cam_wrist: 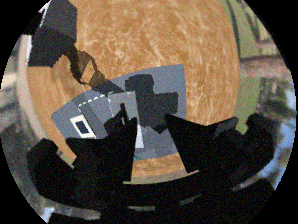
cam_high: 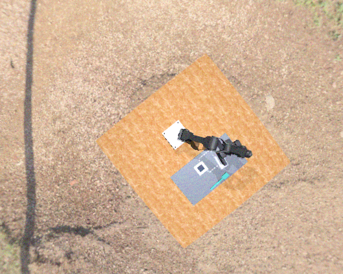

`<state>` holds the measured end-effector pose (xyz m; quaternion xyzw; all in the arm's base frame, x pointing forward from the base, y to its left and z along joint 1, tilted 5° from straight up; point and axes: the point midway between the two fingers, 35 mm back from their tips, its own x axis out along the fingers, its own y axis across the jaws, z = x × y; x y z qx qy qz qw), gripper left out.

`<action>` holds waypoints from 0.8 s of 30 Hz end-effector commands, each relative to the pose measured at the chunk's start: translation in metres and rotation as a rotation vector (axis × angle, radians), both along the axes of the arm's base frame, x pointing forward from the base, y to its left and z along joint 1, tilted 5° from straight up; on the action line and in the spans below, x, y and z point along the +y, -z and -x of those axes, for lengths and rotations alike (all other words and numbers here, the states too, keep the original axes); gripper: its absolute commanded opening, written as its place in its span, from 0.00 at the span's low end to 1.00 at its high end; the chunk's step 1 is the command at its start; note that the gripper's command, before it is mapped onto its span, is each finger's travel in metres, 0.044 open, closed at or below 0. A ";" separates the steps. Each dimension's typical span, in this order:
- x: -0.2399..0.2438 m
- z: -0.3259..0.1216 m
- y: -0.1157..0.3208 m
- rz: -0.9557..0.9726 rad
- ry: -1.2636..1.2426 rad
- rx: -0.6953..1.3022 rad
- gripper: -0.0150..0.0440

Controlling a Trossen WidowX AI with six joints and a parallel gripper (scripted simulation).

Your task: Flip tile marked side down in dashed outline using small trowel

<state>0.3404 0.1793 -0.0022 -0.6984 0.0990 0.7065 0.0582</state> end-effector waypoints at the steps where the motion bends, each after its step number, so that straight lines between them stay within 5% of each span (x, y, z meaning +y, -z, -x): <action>1: -0.057 -0.036 -0.020 0.000 0.023 -0.015 0.71; 24: -0.083 -0.048 -0.007 0.002 0.022 -0.016 0.71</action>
